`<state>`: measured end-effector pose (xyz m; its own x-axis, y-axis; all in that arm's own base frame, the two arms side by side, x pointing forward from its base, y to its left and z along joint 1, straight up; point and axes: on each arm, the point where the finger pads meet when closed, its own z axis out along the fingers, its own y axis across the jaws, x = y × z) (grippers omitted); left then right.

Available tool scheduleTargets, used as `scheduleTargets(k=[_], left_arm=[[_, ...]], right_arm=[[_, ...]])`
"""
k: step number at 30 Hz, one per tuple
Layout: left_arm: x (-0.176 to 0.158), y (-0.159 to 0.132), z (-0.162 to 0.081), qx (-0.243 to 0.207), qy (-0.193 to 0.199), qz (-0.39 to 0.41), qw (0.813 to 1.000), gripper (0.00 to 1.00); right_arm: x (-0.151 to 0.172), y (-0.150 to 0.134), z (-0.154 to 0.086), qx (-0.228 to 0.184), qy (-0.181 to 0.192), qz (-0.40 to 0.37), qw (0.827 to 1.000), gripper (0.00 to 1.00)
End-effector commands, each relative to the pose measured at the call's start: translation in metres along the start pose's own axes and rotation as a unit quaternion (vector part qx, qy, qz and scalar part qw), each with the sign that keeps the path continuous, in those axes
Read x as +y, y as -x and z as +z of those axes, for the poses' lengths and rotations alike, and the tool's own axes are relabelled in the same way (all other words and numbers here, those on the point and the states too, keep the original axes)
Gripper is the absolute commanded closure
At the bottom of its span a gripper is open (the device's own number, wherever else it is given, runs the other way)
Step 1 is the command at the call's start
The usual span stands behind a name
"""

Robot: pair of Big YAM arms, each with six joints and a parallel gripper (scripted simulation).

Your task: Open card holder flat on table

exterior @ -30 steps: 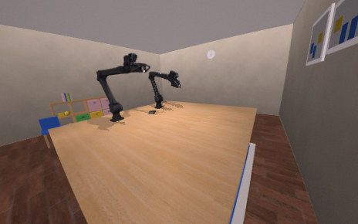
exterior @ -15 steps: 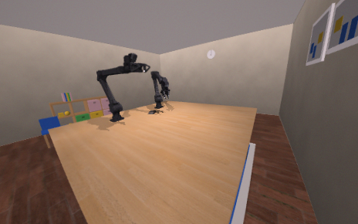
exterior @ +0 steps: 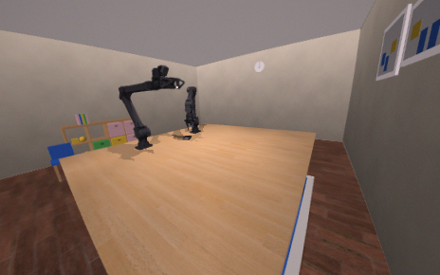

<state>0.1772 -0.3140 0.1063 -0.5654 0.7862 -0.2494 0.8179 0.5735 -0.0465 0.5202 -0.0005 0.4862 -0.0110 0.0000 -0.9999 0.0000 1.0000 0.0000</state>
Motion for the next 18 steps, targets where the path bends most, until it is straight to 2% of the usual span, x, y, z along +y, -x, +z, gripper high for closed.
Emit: scheduleTargets(k=[1, 4, 9, 10, 13, 14, 16, 17, 18], left_arm=[[-0.029, -0.051, 0.020, 0.079, -0.004, 0.033, 0.996, 0.66], [-0.043, -0.071, 0.020, 0.111, -0.003, 0.055, 0.992, 0.66], [-0.053, -0.092, 0.019, 0.135, -0.002, 0.080, 0.988, 0.66], [-0.056, -0.071, 0.008, 0.109, -0.006, 0.077, 0.991, 0.66], [-0.054, -0.067, 0.011, 0.105, -0.006, 0.072, 0.992, 0.66], [-0.053, -0.100, 0.027, 0.147, -0.002, 0.095, 0.985, 0.66], [-0.054, -0.097, 0.026, 0.144, -0.002, 0.095, 0.985, 0.66], [-0.059, -0.081, 0.019, 0.128, -0.005, 0.095, 0.987, 0.66], [-0.059, -0.081, 0.019, 0.128, -0.006, 0.095, 0.987, 0.66]], right_arm=[[0.000, 0.025, -0.001, -0.022, 0.000, 0.000, 1.000, 0.00], [0.000, 0.025, -0.001, -0.022, 0.000, 0.000, 1.000, 0.00], [0.000, 0.025, -0.001, -0.022, 0.000, 0.000, 1.000, 0.00], [0.000, 0.025, -0.001, -0.022, 0.000, 0.000, 1.000, 0.00], [0.000, 0.025, -0.002, -0.022, 0.000, 0.000, 1.000, 0.00], [0.000, 0.025, -0.001, -0.022, 0.000, 0.000, 1.000, 0.00], [0.000, 0.025, -0.001, -0.022, 0.000, 0.000, 1.000, 0.00], [0.000, 0.025, -0.001, -0.022, 0.000, 0.000, 1.000, 0.00], [0.000, 0.025, -0.001, -0.022, 0.000, 0.000, 1.000, 0.00]])
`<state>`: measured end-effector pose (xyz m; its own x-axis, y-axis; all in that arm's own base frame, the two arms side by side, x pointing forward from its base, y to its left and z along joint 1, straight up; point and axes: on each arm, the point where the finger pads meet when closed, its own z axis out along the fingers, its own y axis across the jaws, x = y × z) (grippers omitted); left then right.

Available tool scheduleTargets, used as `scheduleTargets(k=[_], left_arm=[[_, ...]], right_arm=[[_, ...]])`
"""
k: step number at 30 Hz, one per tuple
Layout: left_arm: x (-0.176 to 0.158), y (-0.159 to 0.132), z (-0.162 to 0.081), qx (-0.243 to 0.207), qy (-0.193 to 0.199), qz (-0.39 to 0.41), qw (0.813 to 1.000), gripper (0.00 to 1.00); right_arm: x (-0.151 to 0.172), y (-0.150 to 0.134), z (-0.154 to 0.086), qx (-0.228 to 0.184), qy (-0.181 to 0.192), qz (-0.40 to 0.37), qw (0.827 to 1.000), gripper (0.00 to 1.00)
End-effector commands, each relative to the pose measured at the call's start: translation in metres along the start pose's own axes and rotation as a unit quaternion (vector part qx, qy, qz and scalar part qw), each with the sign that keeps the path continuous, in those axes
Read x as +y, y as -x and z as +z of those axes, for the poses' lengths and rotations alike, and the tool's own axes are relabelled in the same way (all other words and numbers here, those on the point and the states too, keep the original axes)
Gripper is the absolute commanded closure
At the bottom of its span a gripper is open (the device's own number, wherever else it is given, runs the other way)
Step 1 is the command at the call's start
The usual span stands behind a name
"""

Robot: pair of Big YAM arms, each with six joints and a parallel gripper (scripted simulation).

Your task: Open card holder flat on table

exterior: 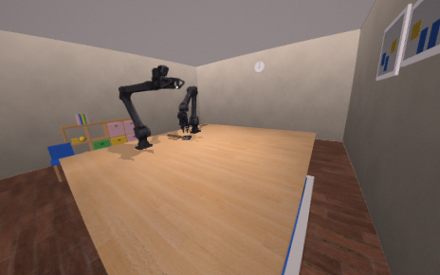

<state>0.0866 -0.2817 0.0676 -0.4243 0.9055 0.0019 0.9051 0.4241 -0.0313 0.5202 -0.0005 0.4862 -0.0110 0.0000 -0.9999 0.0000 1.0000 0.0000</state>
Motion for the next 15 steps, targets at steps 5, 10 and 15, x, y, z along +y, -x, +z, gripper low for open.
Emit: scheduleTargets(k=[5, 10, 15], left_arm=[[0.001, -0.006, 0.013, 0.009, 0.001, 0.005, 1.000, 0.66], [0.001, 0.000, 0.010, 0.002, 0.000, 0.002, 1.000, 0.66], [0.004, -0.003, 0.016, 0.005, 0.001, 0.001, 1.000, 0.66]], right_arm=[[0.000, 0.025, -0.001, -0.022, 0.000, 0.000, 1.000, 0.00], [0.000, 0.025, -0.001, -0.022, 0.000, 0.000, 1.000, 0.00], [0.000, 0.025, -0.001, -0.022, 0.000, 0.000, 1.000, 0.00]])
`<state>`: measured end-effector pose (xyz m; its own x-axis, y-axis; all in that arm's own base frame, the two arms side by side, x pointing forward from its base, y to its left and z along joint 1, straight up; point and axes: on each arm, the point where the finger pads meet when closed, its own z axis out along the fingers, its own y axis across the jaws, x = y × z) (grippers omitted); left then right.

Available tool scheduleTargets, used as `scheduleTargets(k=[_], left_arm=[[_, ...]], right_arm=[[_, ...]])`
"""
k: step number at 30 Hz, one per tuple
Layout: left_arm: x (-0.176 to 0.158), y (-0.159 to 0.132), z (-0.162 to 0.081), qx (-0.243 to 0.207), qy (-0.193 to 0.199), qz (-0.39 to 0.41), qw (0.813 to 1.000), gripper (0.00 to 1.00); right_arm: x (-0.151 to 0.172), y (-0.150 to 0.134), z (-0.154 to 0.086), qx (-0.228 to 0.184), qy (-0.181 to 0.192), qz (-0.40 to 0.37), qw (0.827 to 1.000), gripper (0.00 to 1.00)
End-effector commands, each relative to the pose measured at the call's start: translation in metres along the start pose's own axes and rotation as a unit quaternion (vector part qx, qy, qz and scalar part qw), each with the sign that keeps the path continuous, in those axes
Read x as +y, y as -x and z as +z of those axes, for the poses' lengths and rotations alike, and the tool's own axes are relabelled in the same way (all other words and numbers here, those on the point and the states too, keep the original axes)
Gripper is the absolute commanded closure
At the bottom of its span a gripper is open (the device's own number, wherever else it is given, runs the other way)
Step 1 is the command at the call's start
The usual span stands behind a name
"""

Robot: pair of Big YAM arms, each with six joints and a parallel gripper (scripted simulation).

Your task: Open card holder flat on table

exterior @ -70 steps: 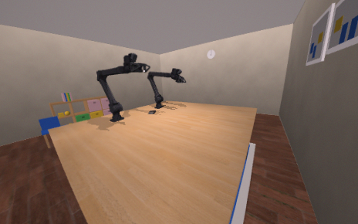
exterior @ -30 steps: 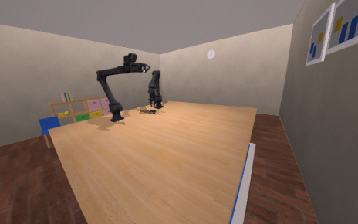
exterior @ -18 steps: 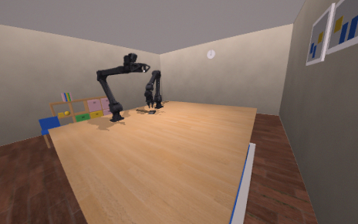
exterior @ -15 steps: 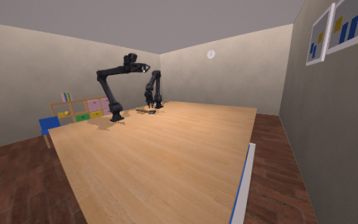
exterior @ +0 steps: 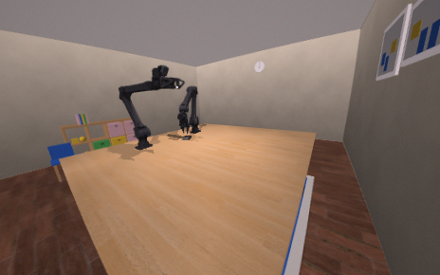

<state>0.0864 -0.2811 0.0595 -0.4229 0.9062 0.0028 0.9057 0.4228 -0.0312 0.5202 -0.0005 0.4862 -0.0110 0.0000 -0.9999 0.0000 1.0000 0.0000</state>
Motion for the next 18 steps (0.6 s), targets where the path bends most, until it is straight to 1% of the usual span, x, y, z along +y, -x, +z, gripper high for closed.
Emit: scheduleTargets(k=[1, 3, 6, 8, 9, 10, 14, 15, 17, 18], left_arm=[[0.002, 0.007, 0.002, -0.005, 0.000, 0.000, 1.000, 0.66], [0.004, -0.006, 0.013, 0.009, 0.001, 0.000, 1.000, 0.66], [0.003, 0.004, 0.008, -0.002, 0.001, 0.000, 1.000, 0.66], [0.005, -0.006, 0.016, 0.009, 0.002, 0.000, 1.000, 0.66], [0.004, -0.004, 0.015, 0.006, 0.002, 0.000, 1.000, 0.66], [0.003, 0.006, 0.009, -0.005, 0.001, 0.001, 1.000, 0.66], [0.002, 0.009, 0.006, -0.012, 0.000, 0.001, 1.000, 0.66], [0.005, -0.006, 0.019, 0.008, 0.002, 0.000, 1.000, 0.66], [0.005, -0.003, 0.018, 0.005, 0.002, 0.000, 1.000, 0.66], [0.004, 0.008, 0.012, -0.006, 0.001, 0.000, 1.000, 0.66]], right_arm=[[0.000, 0.025, -0.001, -0.022, 0.000, 0.000, 1.000, 0.00], [0.000, 0.025, -0.001, -0.022, 0.000, 0.000, 1.000, 0.00], [0.000, 0.025, -0.001, -0.022, 0.000, 0.000, 1.000, 0.00], [0.000, 0.025, -0.001, -0.022, 0.000, 0.000, 1.000, 0.00], [0.000, 0.025, -0.001, -0.022, 0.000, 0.000, 1.000, 0.00], [0.000, 0.025, -0.001, -0.022, 0.000, 0.000, 1.000, 0.00], [0.000, 0.025, -0.002, -0.022, 0.000, 0.000, 1.000, 0.00], [0.000, 0.025, -0.001, -0.022, 0.000, 0.000, 1.000, 0.00], [0.000, 0.025, -0.001, -0.022, 0.000, 0.000, 1.000, 0.00], [0.000, 0.025, -0.001, -0.022, 0.000, 0.000, 1.000, 0.00]])
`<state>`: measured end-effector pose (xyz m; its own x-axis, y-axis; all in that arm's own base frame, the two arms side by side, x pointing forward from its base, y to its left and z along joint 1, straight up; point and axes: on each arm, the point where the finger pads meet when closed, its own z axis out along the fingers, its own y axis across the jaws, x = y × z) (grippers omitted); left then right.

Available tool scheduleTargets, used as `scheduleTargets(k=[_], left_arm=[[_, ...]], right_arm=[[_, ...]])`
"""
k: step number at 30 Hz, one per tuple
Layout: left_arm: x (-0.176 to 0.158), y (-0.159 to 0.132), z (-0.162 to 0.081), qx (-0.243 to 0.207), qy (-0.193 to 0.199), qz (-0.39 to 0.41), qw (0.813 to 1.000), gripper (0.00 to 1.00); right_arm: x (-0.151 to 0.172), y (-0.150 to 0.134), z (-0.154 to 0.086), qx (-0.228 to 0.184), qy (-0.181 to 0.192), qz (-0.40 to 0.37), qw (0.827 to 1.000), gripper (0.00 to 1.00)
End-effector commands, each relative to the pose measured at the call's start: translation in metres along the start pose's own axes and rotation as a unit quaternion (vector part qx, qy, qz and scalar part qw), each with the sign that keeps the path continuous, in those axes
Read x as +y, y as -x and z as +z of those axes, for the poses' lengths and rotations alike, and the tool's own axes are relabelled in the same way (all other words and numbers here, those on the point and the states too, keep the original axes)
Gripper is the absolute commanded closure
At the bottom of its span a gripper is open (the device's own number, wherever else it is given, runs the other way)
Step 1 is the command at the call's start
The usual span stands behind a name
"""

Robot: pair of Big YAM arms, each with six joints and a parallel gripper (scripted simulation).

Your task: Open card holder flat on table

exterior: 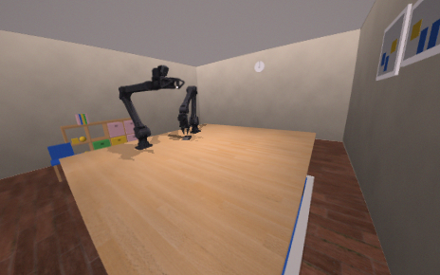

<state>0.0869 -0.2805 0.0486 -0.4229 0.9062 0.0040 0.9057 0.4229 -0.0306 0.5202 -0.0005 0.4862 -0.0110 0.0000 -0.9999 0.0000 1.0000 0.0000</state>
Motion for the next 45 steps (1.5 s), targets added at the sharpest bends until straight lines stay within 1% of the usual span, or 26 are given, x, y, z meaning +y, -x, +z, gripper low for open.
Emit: scheduleTargets(k=[1, 3, 5, 7, 8, 9, 13, 14, 16, 17, 20, 22, 23, 24, 25, 27, 29, 30, 31, 34, 35, 36, 37, 45], left_arm=[[0.003, 0.005, 0.004, -0.003, 0.001, 0.000, 1.000, 0.66], [0.004, -0.006, 0.012, 0.008, 0.002, 0.002, 1.000, 0.66], [0.003, 0.005, 0.006, -0.004, 0.001, 0.001, 1.000, 0.66], [0.005, -0.006, 0.015, 0.007, 0.002, 0.000, 1.000, 0.66], [0.005, -0.004, 0.015, 0.006, 0.002, 0.000, 1.000, 0.66], [0.003, 0.005, 0.009, -0.004, 0.001, 0.000, 1.000, 0.66], [0.001, 0.009, 0.005, -0.012, 0.000, 0.001, 1.000, 0.66], [0.005, -0.006, 0.018, 0.007, 0.002, 0.000, 1.000, 0.66], [0.005, -0.004, 0.018, 0.005, 0.002, 0.000, 1.000, 0.66], [0.003, 0.009, 0.011, -0.008, 0.001, 0.001, 1.000, 0.66], [0.005, -0.006, 0.022, 0.008, 0.002, 0.001, 1.000, 0.66], [0.004, 0.005, 0.017, -0.004, 0.001, 0.001, 1.000, 0.66], [0.004, 0.003, 0.019, -0.002, 0.001, 0.001, 1.000, 0.66], [0.005, -0.006, 0.024, 0.006, 0.002, 0.000, 1.000, 0.66], [0.005, -0.005, 0.025, 0.006, 0.002, 0.000, 1.000, 0.66], [0.003, 0.007, 0.017, -0.007, 0.001, 0.000, 1.000, 0.66], [0.003, 0.007, 0.017, -0.007, 0.001, 0.000, 1.000, 0.66], [0.002, 0.010, 0.015, -0.013, 0.000, 0.001, 1.000, 0.66], [0.006, -0.006, 0.028, 0.006, 0.002, 0.000, 1.000, 0.66], [0.005, 0.005, 0.023, -0.005, 0.001, 0.001, 1.000, 0.66], [0.005, 0.001, 0.026, -0.001, 0.002, 0.001, 1.000, 0.66], [0.004, 0.006, 0.018, -0.012, 0.000, -0.001, 1.000, 0.66], [0.004, -0.008, 0.031, 0.010, 0.003, -0.009, 1.000, 0.66], [0.006, -0.021, 0.039, 0.031, 0.006, -0.002, 1.000, 0.66]], right_arm=[[0.000, 0.025, -0.001, -0.022, 0.000, 0.000, 1.000, 0.00], [0.000, 0.025, -0.001, -0.022, 0.000, 0.000, 1.000, 0.00], [0.000, 0.025, -0.001, -0.022, 0.000, 0.000, 1.000, 0.00], [0.000, 0.025, -0.001, -0.022, 0.000, 0.000, 1.000, 0.00], [0.000, 0.025, -0.001, -0.022, 0.000, 0.000, 1.000, 0.00], [0.000, 0.025, -0.001, -0.022, 0.000, 0.000, 1.000, 0.00], [0.000, 0.025, -0.002, -0.022, 0.000, 0.000, 1.000, 0.00], [0.000, 0.025, -0.001, -0.022, 0.000, 0.000, 1.000, 0.00], [0.000, 0.025, -0.001, -0.022, 0.000, 0.000, 1.000, 0.00], [0.000, 0.025, -0.001, -0.022, 0.000, 0.000, 1.000, 0.00], [0.000, 0.025, -0.001, -0.022, 0.000, 0.000, 1.000, 0.00], [0.000, 0.025, -0.001, -0.022, 0.000, 0.000, 1.000, 0.00], [0.000, 0.025, -0.001, -0.022, 0.000, 0.000, 1.000, 0.00], [0.000, 0.025, -0.001, -0.022, 0.000, 0.000, 1.000, 0.00], [0.000, 0.025, -0.001, -0.022, 0.000, 0.000, 1.000, 0.00], [0.000, 0.025, -0.001, -0.022, 0.000, 0.000, 1.000, 0.00], [0.000, 0.025, -0.001, -0.022, 0.000, 0.000, 1.000, 0.00], [0.000, 0.025, -0.002, -0.022, 0.000, 0.000, 1.000, 0.00], [0.000, 0.025, -0.001, -0.022, 0.000, 0.000, 1.000, 0.00], [0.000, 0.025, -0.001, -0.022, 0.000, 0.000, 1.000, 0.00], [0.000, 0.025, -0.001, -0.022, 0.000, 0.000, 1.000, 0.00], [0.000, 0.025, -0.001, -0.022, 0.000, 0.000, 1.000, 0.00], [0.000, 0.025, -0.001, -0.022, 0.000, 0.000, 1.000, 0.00], [0.000, 0.025, -0.001, -0.022, 0.000, 0.000, 1.000, 0.00]])
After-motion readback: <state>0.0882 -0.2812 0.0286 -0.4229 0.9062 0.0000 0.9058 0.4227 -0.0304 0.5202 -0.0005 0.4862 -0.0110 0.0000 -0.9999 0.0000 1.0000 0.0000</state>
